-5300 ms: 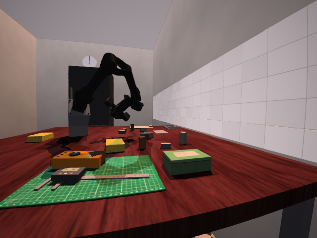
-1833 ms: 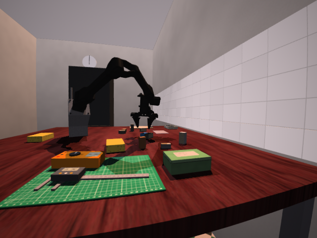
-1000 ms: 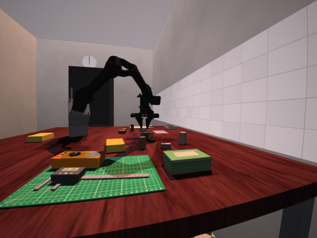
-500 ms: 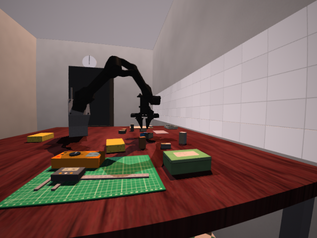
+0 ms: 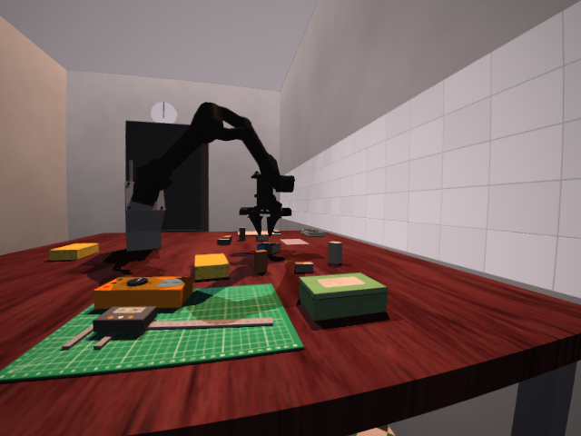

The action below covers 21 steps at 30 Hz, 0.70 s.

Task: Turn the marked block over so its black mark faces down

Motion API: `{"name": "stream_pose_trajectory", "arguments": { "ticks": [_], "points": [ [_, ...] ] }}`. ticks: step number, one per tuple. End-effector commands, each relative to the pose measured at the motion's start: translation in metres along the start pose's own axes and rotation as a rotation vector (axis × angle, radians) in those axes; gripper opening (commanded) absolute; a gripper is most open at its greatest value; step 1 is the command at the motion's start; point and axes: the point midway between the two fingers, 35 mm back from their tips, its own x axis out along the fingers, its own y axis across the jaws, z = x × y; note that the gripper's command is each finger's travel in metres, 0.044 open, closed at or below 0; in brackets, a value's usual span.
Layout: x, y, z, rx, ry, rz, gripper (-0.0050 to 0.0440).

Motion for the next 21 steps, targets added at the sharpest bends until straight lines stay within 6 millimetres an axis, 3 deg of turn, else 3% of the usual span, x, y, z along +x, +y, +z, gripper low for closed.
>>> {"name": "stream_pose_trajectory", "arguments": {
  "ticks": [1,21],
  "points": [
    [-0.001,-0.003,-0.003,0.01,-0.006,-0.001,0.0194],
    [0.019,0.0,-0.002,-0.001,-0.002,0.005,0.0194]
  ]
}}
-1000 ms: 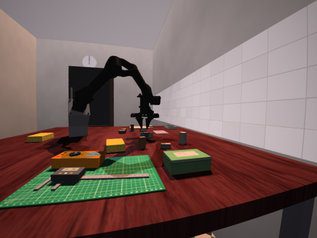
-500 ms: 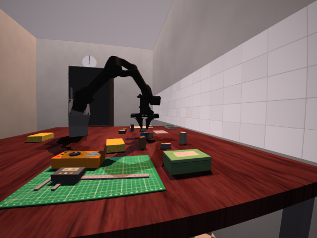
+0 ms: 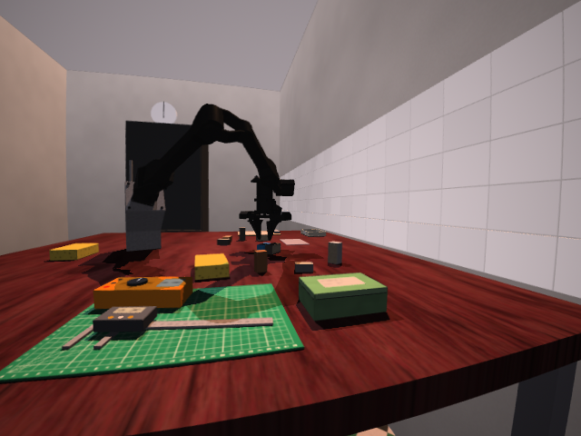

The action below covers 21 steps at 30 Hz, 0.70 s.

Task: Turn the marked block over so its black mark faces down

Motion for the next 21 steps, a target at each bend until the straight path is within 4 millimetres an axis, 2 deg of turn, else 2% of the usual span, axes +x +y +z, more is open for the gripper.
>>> {"name": "stream_pose_trajectory", "arguments": {
  "ticks": [1,21],
  "points": [
    [0.007,0.0,-0.001,-0.001,-0.001,0.002,0.0194],
    [0.032,0.0,-0.002,-0.001,-0.001,0.002,0.0194]
  ]
}}
